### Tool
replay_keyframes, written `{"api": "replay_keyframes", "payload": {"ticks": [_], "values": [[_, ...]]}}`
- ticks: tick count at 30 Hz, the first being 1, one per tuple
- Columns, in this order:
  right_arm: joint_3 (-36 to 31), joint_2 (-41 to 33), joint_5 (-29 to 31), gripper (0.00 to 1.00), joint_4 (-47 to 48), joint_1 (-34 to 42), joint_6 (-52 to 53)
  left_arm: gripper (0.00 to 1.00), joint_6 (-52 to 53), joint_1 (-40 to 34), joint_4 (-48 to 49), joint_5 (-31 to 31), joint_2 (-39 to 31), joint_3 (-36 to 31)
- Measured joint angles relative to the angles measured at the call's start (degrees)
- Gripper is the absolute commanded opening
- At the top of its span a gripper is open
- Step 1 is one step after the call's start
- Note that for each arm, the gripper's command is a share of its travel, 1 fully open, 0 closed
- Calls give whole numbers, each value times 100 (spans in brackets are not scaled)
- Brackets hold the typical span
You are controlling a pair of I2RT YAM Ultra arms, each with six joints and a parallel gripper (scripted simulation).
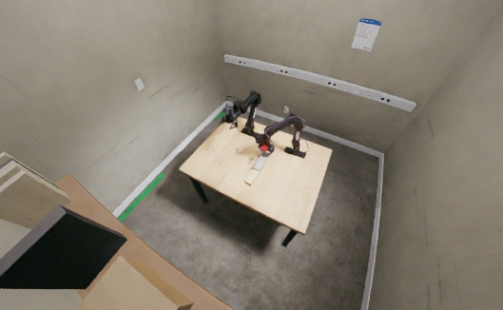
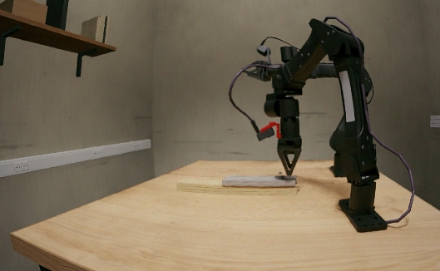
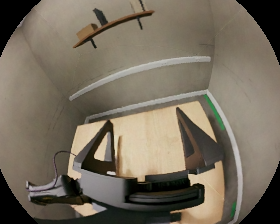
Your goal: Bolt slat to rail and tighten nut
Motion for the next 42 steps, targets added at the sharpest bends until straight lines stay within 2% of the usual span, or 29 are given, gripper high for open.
{"api": "replay_keyframes", "payload": {"ticks": [29,42], "values": [[0,0,0,100,0,0,0,100,50,37,-190,-7,-26,37],[0,0,0,100,0,0,0,100,944,1281,898,-83,-855,39]]}}
